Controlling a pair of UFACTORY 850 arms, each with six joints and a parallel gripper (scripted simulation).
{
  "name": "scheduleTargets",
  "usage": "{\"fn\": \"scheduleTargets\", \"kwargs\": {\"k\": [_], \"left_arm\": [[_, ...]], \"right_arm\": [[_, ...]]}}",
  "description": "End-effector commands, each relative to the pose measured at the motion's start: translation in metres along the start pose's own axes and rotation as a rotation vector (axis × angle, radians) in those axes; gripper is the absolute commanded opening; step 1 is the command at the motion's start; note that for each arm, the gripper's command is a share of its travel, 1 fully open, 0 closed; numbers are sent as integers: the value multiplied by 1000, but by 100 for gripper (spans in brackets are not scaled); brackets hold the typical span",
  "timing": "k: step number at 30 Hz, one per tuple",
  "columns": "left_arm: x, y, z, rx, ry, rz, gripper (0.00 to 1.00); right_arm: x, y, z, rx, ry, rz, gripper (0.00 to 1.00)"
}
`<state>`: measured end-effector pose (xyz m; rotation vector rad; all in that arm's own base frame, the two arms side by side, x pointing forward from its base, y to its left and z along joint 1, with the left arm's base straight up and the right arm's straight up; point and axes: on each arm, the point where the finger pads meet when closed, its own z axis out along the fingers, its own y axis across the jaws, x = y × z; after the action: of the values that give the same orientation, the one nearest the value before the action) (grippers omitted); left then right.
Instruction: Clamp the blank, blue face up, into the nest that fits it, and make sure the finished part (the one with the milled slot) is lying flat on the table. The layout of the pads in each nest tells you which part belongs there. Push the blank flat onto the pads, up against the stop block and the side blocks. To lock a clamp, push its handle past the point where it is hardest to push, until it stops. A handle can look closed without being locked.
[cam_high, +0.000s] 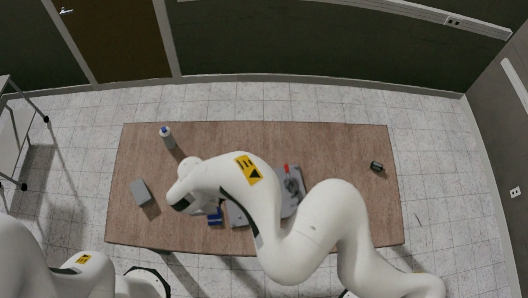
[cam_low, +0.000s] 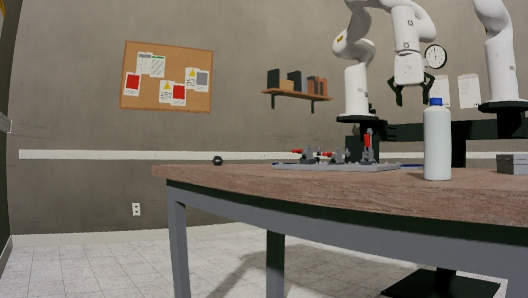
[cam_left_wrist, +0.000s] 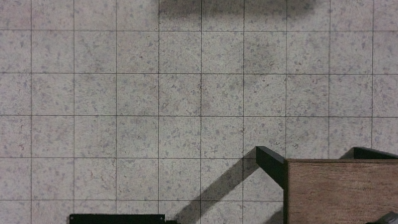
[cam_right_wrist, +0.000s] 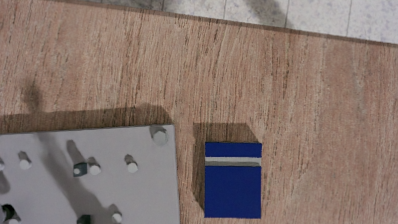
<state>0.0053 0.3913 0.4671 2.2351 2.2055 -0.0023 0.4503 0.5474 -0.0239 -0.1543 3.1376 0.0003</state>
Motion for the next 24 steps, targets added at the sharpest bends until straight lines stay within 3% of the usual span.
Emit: {"fn": "scheduleTargets", "kwargs": {"k": [1, 24], "left_arm": [[0, 0, -1, 0, 2, 0, 100], [0, 0, -1, 0, 2, 0, 100]], "right_arm": [[-1, 1, -8, -1, -1, 0, 100], [-1, -6, -11, -1, -1, 0, 100]]}}
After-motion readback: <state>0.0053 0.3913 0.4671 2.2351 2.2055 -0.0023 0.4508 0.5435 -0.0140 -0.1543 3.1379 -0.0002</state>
